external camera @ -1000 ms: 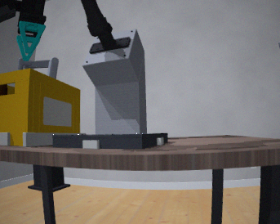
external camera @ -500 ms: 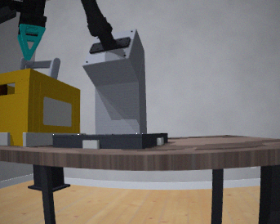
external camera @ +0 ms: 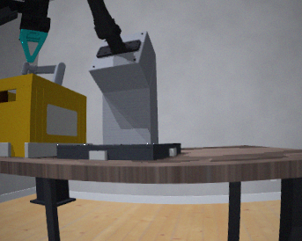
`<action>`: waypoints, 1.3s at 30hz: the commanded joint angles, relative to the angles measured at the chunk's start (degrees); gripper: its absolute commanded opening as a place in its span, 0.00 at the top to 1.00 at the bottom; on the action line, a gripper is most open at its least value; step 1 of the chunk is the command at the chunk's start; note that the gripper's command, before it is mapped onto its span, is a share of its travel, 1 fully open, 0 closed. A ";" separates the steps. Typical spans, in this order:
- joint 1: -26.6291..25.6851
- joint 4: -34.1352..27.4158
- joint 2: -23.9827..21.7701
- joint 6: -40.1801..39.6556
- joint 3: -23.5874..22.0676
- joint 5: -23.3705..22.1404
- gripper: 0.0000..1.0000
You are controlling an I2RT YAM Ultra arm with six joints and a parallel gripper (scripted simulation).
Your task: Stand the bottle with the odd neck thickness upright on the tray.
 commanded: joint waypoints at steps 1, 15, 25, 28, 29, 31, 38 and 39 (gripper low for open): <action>-0.76 -0.64 -1.98 -0.04 -0.14 0.01 1.00; -0.76 -0.64 -1.98 -0.04 -0.14 0.01 1.00; -0.76 -0.64 -1.98 -0.04 -0.14 0.01 1.00; -0.76 -0.64 -1.98 -0.04 -0.14 0.01 1.00; -0.78 -0.55 -1.99 -0.07 -0.39 -0.05 1.00; -1.27 1.00 -2.19 -0.64 -1.73 -0.72 1.00; -8.89 6.44 -5.60 -4.80 -12.53 -6.58 1.00; -8.89 6.44 -5.60 -4.80 -12.53 -6.58 1.00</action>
